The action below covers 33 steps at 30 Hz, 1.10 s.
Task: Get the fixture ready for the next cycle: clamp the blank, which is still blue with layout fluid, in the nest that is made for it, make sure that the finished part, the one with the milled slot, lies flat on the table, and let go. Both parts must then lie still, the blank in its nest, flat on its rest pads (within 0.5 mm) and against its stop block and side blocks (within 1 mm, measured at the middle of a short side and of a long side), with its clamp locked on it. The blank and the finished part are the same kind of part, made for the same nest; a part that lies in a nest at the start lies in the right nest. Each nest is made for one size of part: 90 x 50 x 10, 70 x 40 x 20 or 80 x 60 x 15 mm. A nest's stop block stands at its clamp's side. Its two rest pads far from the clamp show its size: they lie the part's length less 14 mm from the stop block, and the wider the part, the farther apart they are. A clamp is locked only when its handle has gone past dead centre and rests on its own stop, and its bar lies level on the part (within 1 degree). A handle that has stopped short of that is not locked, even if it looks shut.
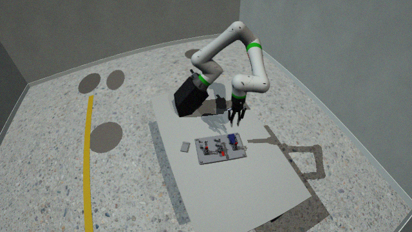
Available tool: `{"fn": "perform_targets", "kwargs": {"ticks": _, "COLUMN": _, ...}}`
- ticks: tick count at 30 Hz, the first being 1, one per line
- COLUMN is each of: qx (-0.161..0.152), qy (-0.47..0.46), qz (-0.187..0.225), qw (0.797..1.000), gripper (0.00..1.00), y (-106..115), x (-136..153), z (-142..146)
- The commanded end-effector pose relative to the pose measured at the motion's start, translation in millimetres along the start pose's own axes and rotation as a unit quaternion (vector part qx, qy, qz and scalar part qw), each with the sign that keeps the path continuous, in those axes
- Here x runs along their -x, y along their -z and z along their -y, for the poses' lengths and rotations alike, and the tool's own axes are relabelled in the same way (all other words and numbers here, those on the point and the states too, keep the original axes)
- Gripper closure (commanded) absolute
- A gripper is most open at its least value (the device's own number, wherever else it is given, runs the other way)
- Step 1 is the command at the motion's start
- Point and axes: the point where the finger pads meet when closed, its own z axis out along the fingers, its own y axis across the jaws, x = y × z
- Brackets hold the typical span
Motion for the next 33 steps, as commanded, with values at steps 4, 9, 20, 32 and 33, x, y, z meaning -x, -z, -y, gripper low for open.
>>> {"fn": "perform_targets", "kwargs": {"ticks": 4, "qx": 0.000, "qy": 0.000, "qz": 0.000, "qw": 1.000, "gripper": 0.72, "y": 0, "x": 0, "z": 0}}
{"fn": "perform_targets", "kwargs": {"ticks": 9, "qx": 0.000, "qy": 0.000, "qz": 0.000, "qw": 1.000, "gripper": 0.72, "y": 0, "x": 0, "z": 0}}
{"fn": "perform_targets", "kwargs": {"ticks": 20, "qx": 0.000, "qy": 0.000, "qz": 0.000, "qw": 1.000, "gripper": 0.72, "y": -56, "x": 0, "z": 0}}
{"fn": "perform_targets", "kwargs": {"ticks": 32, "qx": 0.000, "qy": 0.000, "qz": 0.000, "qw": 1.000, "gripper": 0.72, "y": -60, "x": -18, "z": 0}}
{"fn": "perform_targets", "kwargs": {"ticks": 33, "qx": 0.000, "qy": 0.000, "qz": 0.000, "qw": 1.000, "gripper": 0.72, "y": -60, "x": -24, "z": 0}}
